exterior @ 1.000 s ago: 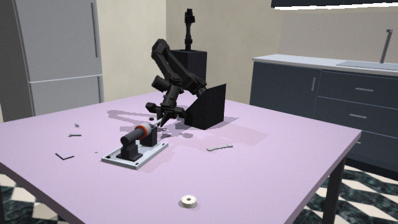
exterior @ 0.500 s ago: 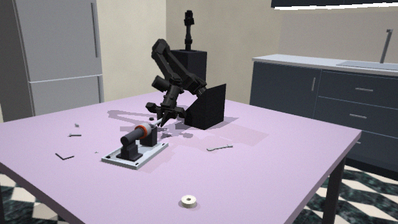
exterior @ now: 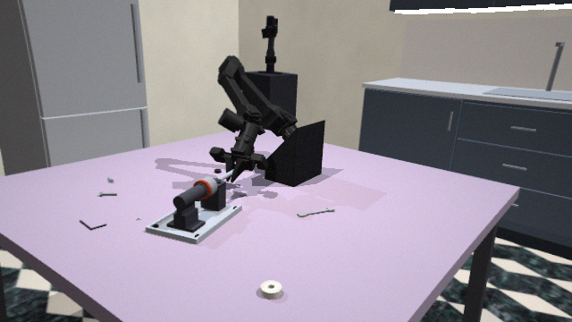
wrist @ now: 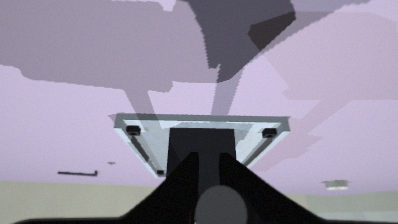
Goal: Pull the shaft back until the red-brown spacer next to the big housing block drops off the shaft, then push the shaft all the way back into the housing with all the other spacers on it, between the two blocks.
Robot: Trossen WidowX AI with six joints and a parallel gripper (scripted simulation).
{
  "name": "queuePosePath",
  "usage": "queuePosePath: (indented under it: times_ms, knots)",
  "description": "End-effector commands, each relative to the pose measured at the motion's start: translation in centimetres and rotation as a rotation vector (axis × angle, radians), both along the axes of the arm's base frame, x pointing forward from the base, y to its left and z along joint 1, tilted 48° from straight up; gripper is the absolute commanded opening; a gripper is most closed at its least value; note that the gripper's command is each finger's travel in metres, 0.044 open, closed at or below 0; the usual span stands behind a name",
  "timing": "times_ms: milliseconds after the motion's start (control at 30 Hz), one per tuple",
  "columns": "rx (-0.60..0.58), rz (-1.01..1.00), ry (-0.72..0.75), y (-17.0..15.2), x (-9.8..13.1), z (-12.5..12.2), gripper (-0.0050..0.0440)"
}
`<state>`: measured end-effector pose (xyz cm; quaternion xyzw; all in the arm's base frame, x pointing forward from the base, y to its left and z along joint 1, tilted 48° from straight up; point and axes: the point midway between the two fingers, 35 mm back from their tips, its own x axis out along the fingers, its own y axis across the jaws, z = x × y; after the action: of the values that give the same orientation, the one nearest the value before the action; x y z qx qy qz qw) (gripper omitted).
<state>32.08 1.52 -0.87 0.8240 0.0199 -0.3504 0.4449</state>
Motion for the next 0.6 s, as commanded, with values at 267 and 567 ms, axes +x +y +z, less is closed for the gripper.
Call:
queuePosePath:
  times_ms: [267,567]
  knots:
    - [0.003,0.006,-0.017,0.1,0.04,0.56,-0.005]
    - [0.003,0.007,-0.017,0.06,-0.05,0.57,-0.005]
